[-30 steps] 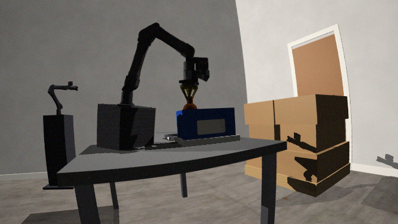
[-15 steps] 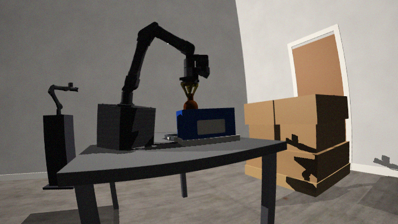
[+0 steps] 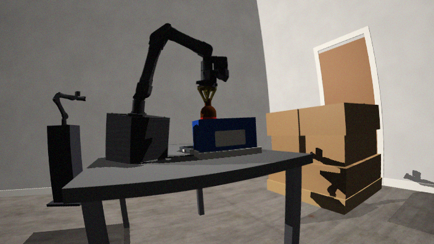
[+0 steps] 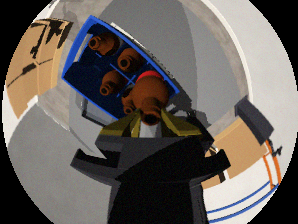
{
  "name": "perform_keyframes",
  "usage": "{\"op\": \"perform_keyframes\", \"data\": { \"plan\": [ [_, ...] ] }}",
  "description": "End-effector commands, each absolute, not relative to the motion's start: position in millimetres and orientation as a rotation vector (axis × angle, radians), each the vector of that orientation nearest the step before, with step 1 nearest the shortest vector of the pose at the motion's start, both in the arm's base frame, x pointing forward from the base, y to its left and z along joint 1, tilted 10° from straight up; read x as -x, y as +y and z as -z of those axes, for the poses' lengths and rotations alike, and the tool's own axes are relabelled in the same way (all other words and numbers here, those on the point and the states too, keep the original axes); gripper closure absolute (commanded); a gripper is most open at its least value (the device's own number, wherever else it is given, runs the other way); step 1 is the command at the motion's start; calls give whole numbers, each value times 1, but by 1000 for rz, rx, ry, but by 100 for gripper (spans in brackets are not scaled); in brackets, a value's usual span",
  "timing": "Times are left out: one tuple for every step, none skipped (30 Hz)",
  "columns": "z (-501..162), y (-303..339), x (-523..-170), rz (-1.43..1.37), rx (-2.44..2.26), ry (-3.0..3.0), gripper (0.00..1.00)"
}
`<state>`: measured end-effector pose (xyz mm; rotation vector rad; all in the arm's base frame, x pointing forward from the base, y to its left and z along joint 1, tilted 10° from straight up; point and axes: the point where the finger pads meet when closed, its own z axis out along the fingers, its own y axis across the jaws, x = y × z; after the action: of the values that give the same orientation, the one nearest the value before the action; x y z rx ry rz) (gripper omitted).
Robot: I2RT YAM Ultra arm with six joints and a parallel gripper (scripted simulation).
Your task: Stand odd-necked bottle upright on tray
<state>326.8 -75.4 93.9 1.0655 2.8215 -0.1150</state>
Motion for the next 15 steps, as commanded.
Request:
{"op": "perform_keyframes", "data": {
  "plan": [
    [-125,-73,-335,103,-1035,2761,100],
    [-126,-73,-335,103,-1035,2761,100],
    [-127,-73,-335,103,-1035,2761,100],
    [-128,-72,-335,103,-1035,2761,100],
    [-129,-72,-335,103,-1035,2761,100],
    [-129,-72,-335,103,-1035,2761,100],
    [-130,-72,-335,103,-1035,2761,100],
    [-131,-72,-335,103,-1035,2761,100],
    [-131,-72,-335,103,-1035,2761,100],
    [-132,-72,-335,103,-1035,2761,100],
    [-132,-72,-335,104,-1035,2761,100],
    [-133,-72,-335,104,-1035,2761,100],
    [-133,-72,-335,104,-1035,2761,100],
    [-133,-72,-335,104,-1035,2761,100],
    [-133,-72,-335,104,-1035,2761,100]
  ]
}}
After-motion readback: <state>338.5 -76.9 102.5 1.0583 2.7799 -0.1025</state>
